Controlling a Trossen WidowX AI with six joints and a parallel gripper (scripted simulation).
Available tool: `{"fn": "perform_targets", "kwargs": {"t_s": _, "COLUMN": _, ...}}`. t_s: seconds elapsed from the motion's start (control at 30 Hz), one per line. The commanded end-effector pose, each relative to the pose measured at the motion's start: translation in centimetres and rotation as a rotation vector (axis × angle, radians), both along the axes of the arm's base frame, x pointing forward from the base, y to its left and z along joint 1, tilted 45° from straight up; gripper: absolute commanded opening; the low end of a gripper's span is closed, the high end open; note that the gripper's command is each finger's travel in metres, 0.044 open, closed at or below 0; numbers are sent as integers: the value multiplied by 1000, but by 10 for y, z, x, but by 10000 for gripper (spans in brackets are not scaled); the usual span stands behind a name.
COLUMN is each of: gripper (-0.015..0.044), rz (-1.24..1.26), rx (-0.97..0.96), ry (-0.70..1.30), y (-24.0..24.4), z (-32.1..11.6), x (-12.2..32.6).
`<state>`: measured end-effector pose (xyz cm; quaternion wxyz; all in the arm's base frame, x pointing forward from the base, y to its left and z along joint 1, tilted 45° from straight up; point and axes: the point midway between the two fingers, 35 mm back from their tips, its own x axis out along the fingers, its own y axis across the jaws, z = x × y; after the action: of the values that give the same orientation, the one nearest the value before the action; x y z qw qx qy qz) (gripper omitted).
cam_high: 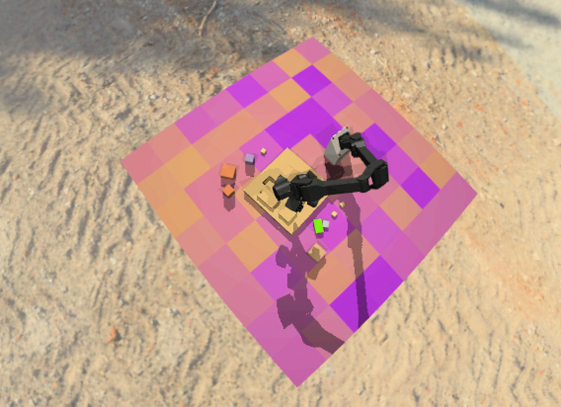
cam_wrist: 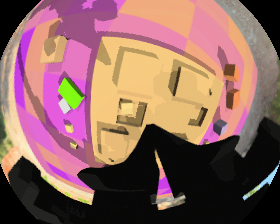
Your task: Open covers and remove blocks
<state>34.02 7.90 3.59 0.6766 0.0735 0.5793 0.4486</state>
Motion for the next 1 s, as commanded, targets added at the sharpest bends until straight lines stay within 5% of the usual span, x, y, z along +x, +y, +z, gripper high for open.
{"fn": "perform_targets", "kwargs": {"t_s": 0.0, "gripper": 0, "rz": -74, "rx": 10, "ry": 74, "y": 16, "z": 14, "x": -7}}
{"fn": "perform_targets", "kwargs": {"t_s": 0.5, "gripper": 0, "rz": -17, "rx": 18, "ry": 20, "y": 30, "z": 4, "x": -10}}
{"fn": "perform_targets", "kwargs": {"t_s": 0.97, "gripper": 0, "rz": 966, "rx": 121, "ry": -948, "y": 53, "z": -16, "x": -15}}
